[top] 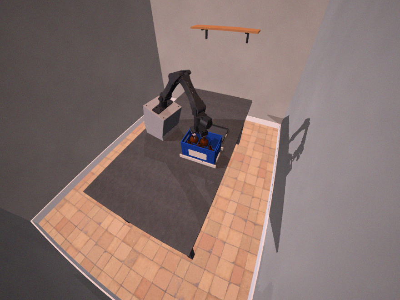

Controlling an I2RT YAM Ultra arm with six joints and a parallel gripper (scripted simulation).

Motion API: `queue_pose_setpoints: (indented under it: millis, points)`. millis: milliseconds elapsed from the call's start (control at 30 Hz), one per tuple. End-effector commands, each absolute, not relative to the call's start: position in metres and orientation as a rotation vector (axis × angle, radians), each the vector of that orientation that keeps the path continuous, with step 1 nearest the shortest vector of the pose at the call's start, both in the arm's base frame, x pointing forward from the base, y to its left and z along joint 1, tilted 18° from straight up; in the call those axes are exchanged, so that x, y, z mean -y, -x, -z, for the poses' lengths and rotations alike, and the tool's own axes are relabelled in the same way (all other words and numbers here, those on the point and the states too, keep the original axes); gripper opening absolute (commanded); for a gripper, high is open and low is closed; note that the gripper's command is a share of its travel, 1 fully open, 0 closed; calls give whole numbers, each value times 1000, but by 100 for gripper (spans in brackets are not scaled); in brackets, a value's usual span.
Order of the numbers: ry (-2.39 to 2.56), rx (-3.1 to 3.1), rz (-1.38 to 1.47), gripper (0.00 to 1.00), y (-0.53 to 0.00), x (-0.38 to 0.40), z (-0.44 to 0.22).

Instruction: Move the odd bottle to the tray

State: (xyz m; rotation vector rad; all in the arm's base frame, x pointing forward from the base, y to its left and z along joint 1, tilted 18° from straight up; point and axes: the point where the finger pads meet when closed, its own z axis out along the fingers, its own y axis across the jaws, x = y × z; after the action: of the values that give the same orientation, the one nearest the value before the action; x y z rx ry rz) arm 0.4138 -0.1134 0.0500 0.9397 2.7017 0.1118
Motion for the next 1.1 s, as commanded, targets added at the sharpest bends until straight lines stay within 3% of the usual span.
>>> queue_pose_setpoints:
  millis: [0,1067]
  points:
    - [-919,-2664,-115,61,-428,115,-54]
    - [-915,-2643,-112,61,-437,116,-36]
